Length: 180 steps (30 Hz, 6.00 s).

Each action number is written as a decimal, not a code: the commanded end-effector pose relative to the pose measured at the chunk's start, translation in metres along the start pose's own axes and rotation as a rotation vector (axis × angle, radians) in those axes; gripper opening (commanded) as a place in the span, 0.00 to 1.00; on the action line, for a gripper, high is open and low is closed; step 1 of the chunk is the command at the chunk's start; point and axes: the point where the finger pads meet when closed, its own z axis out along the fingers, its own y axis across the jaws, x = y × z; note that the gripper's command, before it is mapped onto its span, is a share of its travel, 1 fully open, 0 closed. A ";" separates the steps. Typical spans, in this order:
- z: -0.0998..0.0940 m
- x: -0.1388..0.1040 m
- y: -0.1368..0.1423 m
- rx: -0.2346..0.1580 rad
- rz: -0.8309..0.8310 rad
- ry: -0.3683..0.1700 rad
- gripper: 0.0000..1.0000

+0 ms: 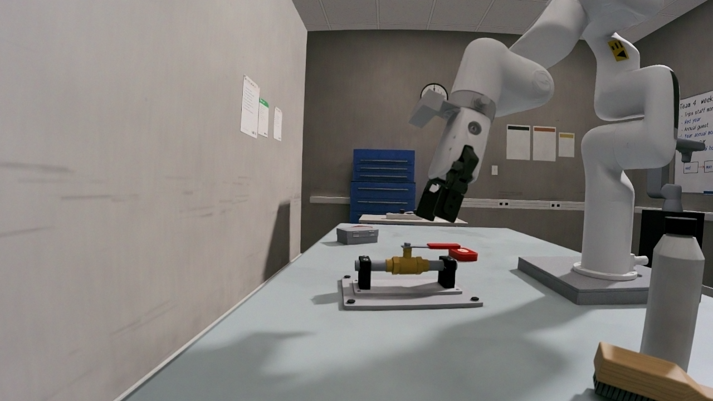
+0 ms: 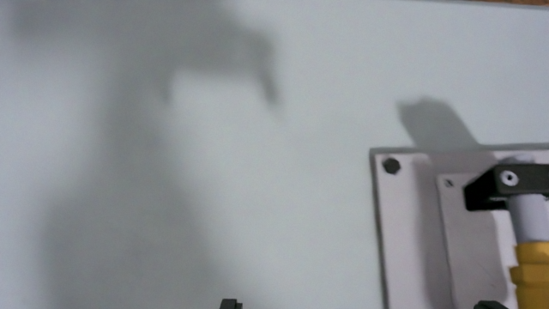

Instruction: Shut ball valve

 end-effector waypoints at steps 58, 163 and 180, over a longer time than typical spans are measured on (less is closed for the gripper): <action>-0.050 -0.062 0.123 -0.090 -0.023 -0.344 0.00; 0.004 -0.081 0.128 -0.090 -0.022 -0.344 0.69; 0.004 -0.081 0.128 -0.090 -0.022 -0.344 0.69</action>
